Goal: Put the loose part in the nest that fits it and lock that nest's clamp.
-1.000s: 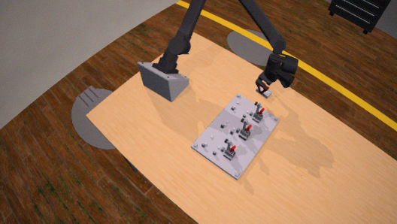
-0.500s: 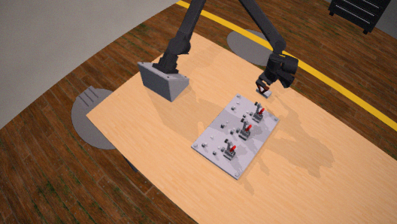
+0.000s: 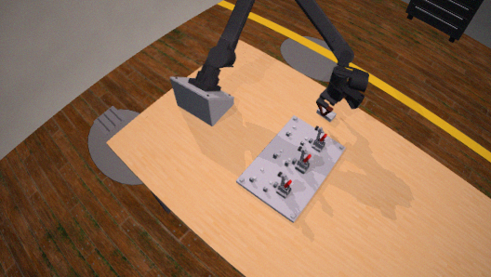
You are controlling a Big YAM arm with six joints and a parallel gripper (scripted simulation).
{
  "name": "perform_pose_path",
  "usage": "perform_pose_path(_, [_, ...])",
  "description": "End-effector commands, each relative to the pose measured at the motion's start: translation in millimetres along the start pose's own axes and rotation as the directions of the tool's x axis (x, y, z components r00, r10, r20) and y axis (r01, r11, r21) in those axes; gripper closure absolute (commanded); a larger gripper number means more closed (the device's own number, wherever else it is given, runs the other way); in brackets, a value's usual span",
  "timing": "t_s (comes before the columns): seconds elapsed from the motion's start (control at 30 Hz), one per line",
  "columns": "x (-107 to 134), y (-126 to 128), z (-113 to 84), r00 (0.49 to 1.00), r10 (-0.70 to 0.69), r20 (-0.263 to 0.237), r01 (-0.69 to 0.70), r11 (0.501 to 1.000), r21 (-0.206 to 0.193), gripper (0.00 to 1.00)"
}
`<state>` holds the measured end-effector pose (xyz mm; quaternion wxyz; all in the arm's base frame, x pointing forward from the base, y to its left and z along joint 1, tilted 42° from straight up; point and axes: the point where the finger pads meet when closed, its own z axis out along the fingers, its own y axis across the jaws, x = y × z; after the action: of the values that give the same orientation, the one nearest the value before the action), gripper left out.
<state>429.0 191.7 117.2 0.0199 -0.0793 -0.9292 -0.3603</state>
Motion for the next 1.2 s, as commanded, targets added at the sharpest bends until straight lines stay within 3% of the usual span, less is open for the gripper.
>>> perform_pose_path(0.0, [-1,-5,2.6,1.0,0.013,0.004,-0.013,1.0,0.003,0.08])
perform_pose_path(0.47, [3,-4,18.5,1.0,0.008,-0.012,-0.008,1.0,0.008,0.08])
perform_pose_path(0.53, [3,-4,18.5,1.0,0.008,-0.012,-0.008,1.0,0.008,0.08])
perform_pose_path(0.57, [-4,-10,7.6,1.0,0.025,0.017,-0.025,1.0,0.001,0.08])
perform_pose_path(0.63, [3,-6,22.9,1.0,0.011,-0.01,-0.011,1.0,0.008,0.08])
perform_pose_path(0.83, [5,-6,35.3,1.0,0.008,-0.012,-0.008,1.0,0.008,0.08])
perform_pose_path(1.17, [-2,-8,31.3,1.0,0.013,0.012,-0.013,1.0,0.0,0.08])
